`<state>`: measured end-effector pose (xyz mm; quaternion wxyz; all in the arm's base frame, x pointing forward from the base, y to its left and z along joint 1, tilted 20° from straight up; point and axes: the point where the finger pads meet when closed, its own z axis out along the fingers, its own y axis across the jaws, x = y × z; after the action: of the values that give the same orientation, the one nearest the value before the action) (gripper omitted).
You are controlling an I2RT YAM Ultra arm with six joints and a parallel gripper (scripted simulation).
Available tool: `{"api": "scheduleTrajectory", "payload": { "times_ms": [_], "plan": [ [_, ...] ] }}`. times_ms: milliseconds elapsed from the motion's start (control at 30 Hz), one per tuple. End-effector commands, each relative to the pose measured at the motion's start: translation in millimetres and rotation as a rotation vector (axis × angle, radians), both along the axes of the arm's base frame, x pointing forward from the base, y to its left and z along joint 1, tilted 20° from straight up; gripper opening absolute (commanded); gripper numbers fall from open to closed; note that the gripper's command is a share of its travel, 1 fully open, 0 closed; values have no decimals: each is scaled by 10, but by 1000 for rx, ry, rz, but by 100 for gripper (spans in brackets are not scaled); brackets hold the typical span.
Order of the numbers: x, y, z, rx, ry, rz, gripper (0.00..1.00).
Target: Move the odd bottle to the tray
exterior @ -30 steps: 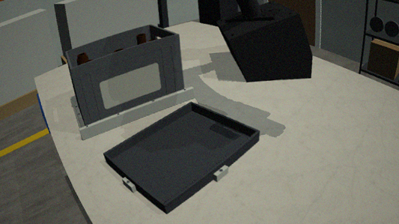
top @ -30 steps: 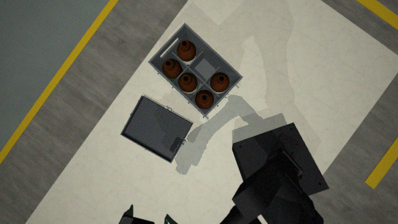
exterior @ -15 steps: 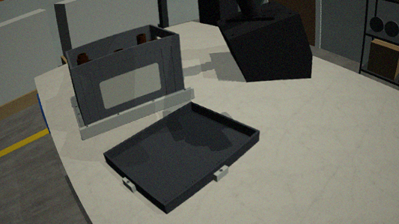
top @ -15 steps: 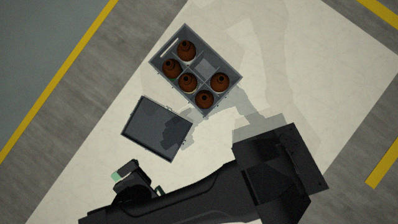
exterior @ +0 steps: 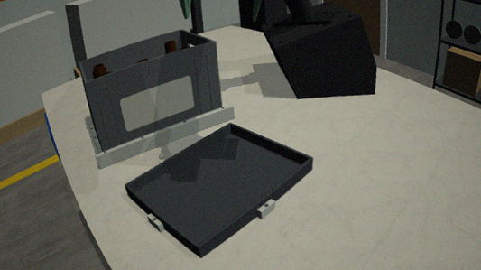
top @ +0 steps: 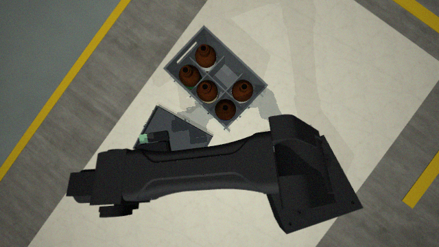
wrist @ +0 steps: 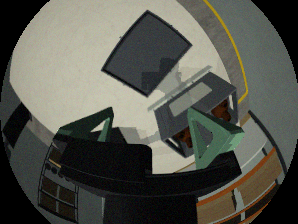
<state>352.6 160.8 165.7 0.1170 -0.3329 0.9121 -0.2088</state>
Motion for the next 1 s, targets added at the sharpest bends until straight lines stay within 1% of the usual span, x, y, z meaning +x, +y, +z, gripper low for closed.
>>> {"api": "scheduleTrajectory", "payload": {
  "times_ms": [0,33,100,167,200,233,267,300,333,367,433,500,533,567,600,667,700,733,800,867,933,967],
  "plan": [
    [42,-112,127,104,-56,-118,100],
    [70,-186,133,119,-61,-156,100],
    [70,-186,133,119,-61,-156,100],
    [145,-409,149,162,-77,-270,100],
    [162,-469,153,173,-82,-300,100],
    [166,-482,154,176,-83,-307,100],
    [195,-591,163,196,-92,-361,100],
    [211,-655,168,208,-97,-393,100],
    [213,-667,169,210,-98,-399,100],
    [259,-756,218,236,-118,-447,100],
    [296,-833,261,258,-135,-488,100],
    [290,-1024,218,279,-136,-577,100],
    [290,-1026,217,279,-136,-578,100],
    [297,-1160,215,300,-145,-642,100],
    [298,-1206,214,307,-148,-664,100],
    [298,-1206,214,307,-148,-664,100],
    [309,-1376,229,336,-166,-747,100],
    [311,-1456,237,350,-174,-786,100],
    [312,-1541,245,364,-184,-827,100],
    [331,-1696,297,397,-213,-901,100],
    [311,-1842,293,419,-225,-972,100],
    [310,-1847,293,419,-226,-975,100]
  ]
}}
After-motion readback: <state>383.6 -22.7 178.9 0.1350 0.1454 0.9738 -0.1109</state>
